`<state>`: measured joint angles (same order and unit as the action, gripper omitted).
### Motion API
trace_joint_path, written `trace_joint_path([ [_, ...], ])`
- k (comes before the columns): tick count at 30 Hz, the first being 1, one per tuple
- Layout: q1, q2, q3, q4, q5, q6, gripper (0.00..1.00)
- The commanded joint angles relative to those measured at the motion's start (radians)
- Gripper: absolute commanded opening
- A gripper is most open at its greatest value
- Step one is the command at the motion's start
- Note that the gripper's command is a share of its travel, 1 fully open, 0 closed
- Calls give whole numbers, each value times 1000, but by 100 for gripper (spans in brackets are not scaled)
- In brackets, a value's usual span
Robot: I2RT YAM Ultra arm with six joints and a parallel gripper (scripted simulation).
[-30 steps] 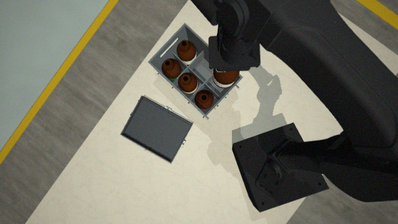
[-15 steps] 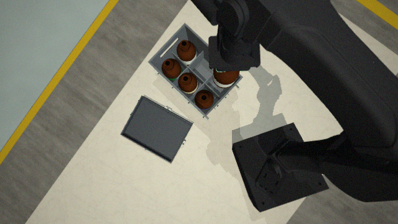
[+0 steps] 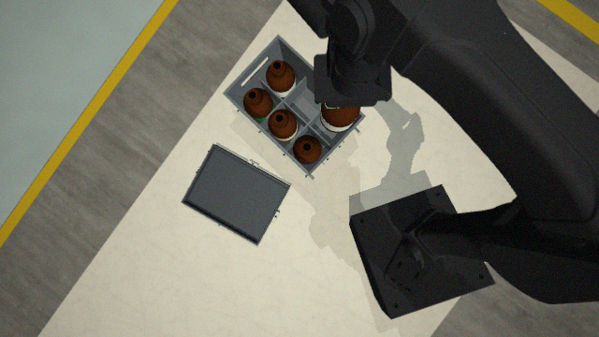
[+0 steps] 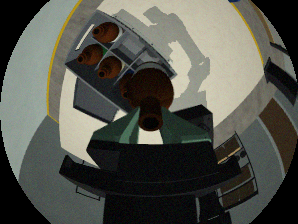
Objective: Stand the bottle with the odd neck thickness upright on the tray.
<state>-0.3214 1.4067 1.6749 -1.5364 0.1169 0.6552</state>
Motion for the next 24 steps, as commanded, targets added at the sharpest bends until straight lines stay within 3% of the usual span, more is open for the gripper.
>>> trace_joint_path([
  [1, 13, -30, 50, 2, 12, 5, 0],
  [24, 36, -17, 50, 1, 19, 29, 0],
])
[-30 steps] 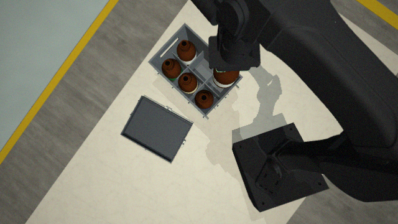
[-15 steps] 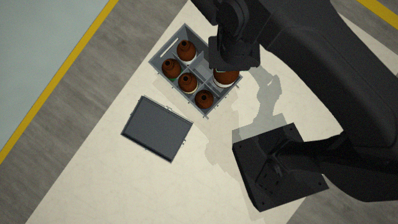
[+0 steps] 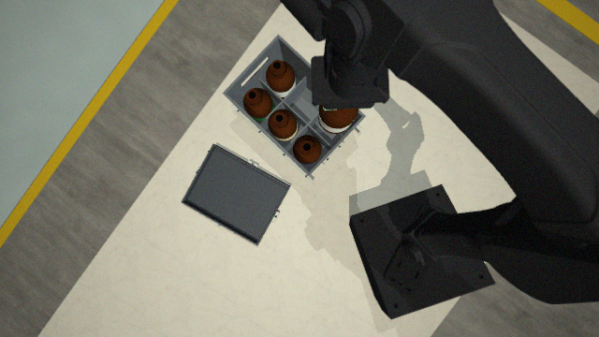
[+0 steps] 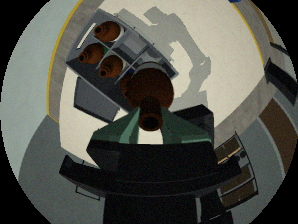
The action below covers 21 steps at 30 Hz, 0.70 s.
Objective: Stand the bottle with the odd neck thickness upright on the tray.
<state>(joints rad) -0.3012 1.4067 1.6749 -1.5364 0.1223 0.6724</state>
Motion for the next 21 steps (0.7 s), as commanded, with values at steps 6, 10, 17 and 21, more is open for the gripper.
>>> trace_joint_path([
  [6, 34, -15, 50, 0, 20, 30, 0],
  [10, 51, -13, 50, -2, 24, 45, 0],
  [17, 75, -14, 50, -5, 32, 68, 0],
  [21, 98, 1, 51, -8, 39, 90, 0],
])
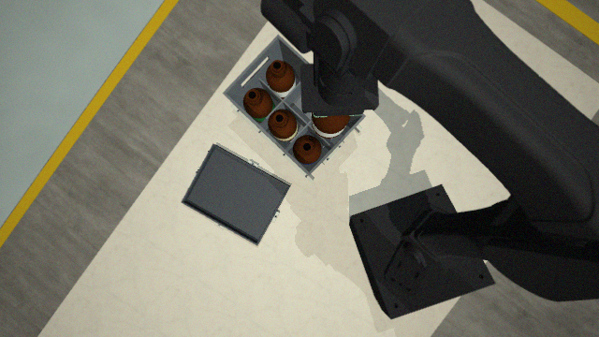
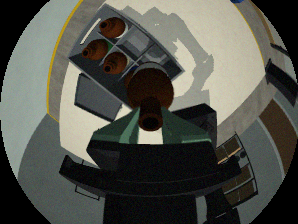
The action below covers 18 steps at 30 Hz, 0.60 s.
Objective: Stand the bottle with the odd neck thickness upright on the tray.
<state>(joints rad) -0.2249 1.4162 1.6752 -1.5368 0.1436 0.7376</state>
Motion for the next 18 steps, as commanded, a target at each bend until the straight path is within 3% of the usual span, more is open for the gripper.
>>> trace_joint_path([
  [1, 28, -6, 51, -8, 20, 31, 0],
  [18, 136, 14, 61, -7, 52, 135, 0],
])
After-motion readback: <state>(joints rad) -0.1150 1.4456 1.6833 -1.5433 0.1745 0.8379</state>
